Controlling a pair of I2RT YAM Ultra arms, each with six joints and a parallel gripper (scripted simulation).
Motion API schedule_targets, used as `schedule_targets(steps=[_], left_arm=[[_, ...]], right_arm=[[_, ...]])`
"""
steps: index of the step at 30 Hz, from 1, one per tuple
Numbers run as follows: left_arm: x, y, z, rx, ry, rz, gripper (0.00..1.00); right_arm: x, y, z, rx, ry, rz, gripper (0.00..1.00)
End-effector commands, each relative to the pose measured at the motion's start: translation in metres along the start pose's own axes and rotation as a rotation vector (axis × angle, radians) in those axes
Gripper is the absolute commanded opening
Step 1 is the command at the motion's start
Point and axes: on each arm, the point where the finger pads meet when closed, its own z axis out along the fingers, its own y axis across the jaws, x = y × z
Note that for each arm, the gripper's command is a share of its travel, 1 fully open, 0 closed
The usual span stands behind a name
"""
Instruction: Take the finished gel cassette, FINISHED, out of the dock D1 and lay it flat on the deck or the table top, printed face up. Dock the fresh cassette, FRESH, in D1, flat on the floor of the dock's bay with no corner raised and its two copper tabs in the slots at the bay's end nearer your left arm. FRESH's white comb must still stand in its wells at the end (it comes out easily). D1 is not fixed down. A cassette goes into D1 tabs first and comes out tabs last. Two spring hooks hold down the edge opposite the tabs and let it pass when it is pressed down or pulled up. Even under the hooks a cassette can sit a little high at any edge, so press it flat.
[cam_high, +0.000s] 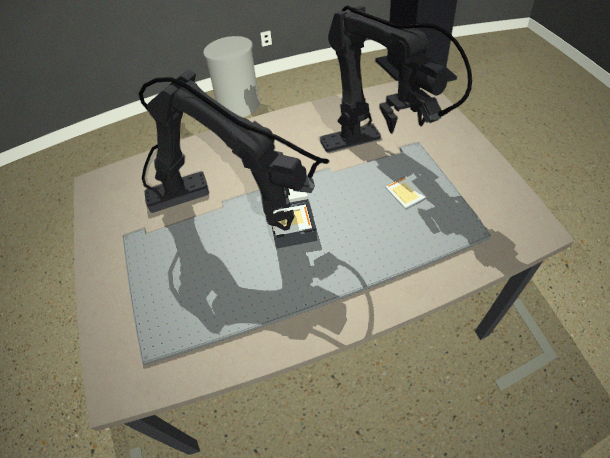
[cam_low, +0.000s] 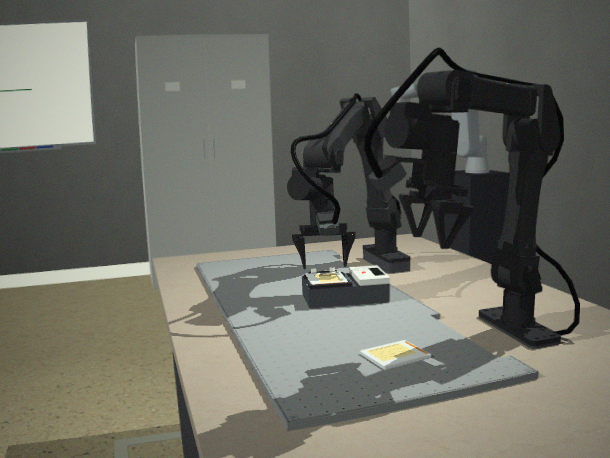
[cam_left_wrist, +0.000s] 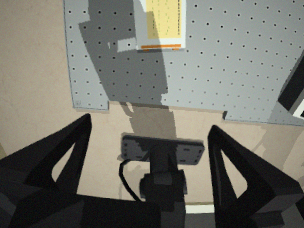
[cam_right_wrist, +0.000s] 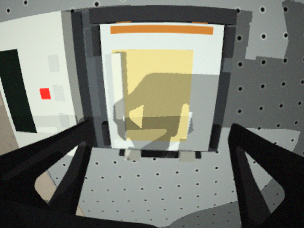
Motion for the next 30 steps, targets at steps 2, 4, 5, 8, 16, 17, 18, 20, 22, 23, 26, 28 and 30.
schedule_targets(steps=[2,4,5,8,16,17,18,20,22,23,26,28,30], left_arm=[[-0.0062,0.0007,-0.0115,0.033,0.081,0.001,1.00],[-0.0062,0.0007,-0.0115,0.033,0.081,0.001,1.00],[-0.0062,0.0007,-0.0115,0.033,0.081,0.001,1.00],[-0.0062,0.0007,-0.0115,0.033,0.081,0.001,1.00],[-0.0062,0.0007,-0.0115,0.033,0.081,0.001,1.00],[-0.0062,0.0007,-0.0115,0.033,0.081,0.001,1.00],[-0.0062,0.0007,-0.0115,0.033,0.081,0.001,1.00],[-0.0062,0.0007,-0.0115,0.033,0.081,0.001,1.00],[-0.0062,0.0007,-0.0115,0.033,0.081,0.001,1.00],[-0.0062,0.0007,-0.0115,0.033,0.081,0.001,1.00],[-0.0062,0.0007,-0.0115,0.033,0.081,0.001,1.00],[-0.0062,0.0007,-0.0115,0.033,0.081,0.001,1.00],[-0.0062,0.0007,-0.0115,0.033,0.081,0.001,1.00]], right_arm=[[-0.0102,-0.0006,0.0009,0.001,-0.017,-0.015,0.98],[-0.0102,-0.0006,0.0009,0.001,-0.017,-0.015,0.98],[-0.0102,-0.0006,0.0009,0.001,-0.017,-0.015,0.98],[-0.0102,-0.0006,0.0009,0.001,-0.017,-0.015,0.98],[-0.0102,0.0003,0.0061,-0.006,-0.010,-0.015,0.98],[-0.0102,0.0003,0.0062,-0.006,-0.010,-0.015,0.98],[-0.0102,0.0003,0.0062,-0.006,-0.010,-0.015,0.98],[-0.0102,0.0003,0.0062,-0.006,-0.010,-0.015,0.98],[-0.0102,0.0003,0.0062,-0.006,-0.010,-0.015,0.98],[-0.0102,0.0003,0.0062,-0.006,-0.010,-0.015,0.98],[-0.0102,0.0003,0.0062,-0.006,-0.010,-0.015,0.98],[-0.0102,0.0003,0.0062,-0.006,-0.010,-0.015,0.98],[-0.0102,0.0003,0.0062,-0.006,-0.010,-0.015,0.98]])
